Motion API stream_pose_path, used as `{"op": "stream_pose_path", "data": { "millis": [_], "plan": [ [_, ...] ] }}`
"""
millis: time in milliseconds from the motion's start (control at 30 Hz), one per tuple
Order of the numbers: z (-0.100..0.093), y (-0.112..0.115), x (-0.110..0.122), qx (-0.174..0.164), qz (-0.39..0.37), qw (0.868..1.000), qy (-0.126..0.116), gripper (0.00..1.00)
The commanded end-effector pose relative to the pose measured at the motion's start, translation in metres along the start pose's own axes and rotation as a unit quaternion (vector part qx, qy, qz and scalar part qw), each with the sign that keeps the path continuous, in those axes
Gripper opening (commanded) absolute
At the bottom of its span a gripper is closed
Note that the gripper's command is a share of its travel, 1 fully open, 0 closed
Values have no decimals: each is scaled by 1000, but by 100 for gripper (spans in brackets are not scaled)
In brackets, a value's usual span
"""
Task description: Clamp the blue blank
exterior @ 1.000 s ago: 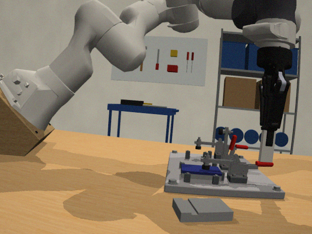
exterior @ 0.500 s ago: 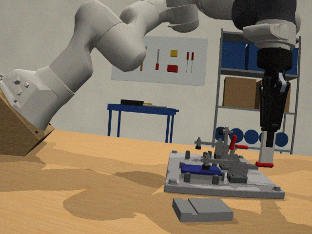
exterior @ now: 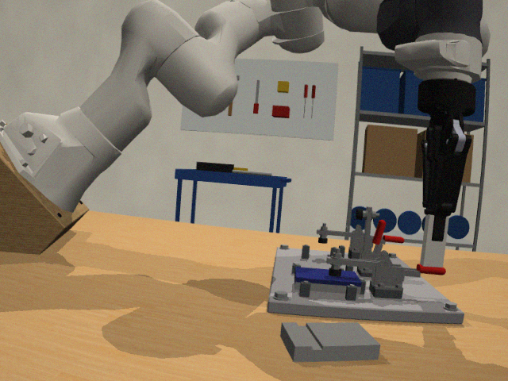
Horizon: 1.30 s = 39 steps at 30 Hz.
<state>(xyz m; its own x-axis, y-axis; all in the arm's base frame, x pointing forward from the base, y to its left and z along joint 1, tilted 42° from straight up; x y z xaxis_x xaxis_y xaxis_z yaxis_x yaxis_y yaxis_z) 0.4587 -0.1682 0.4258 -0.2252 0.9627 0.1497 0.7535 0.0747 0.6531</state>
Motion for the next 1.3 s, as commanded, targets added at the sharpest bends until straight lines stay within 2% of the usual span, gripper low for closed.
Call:
{"op": "stream_pose_path", "data": {
  "millis": [0,433,767,1267],
  "plan": [
    [2,0,0,-1,-1,1000,1,0],
    [2,0,0,-1,-1,1000,1,0],
    [-12,0,0,-1,-1,1000,1,0],
    [-62,0,0,-1,-1,1000,1,0]
  ]
}}
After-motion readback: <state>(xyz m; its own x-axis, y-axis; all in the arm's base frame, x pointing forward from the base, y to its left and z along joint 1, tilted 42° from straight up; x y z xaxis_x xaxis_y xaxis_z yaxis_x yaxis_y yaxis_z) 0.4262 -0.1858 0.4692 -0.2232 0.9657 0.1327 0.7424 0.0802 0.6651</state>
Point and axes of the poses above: the point where the finger pads meet when closed, its own z axis out along the fingers, its own x axis across the jaws, y = z × x, the point moved 9 cm from there along -z, back along the fingers, and after that the axes turned 4 degrees about -z, right-handed, at the moved point
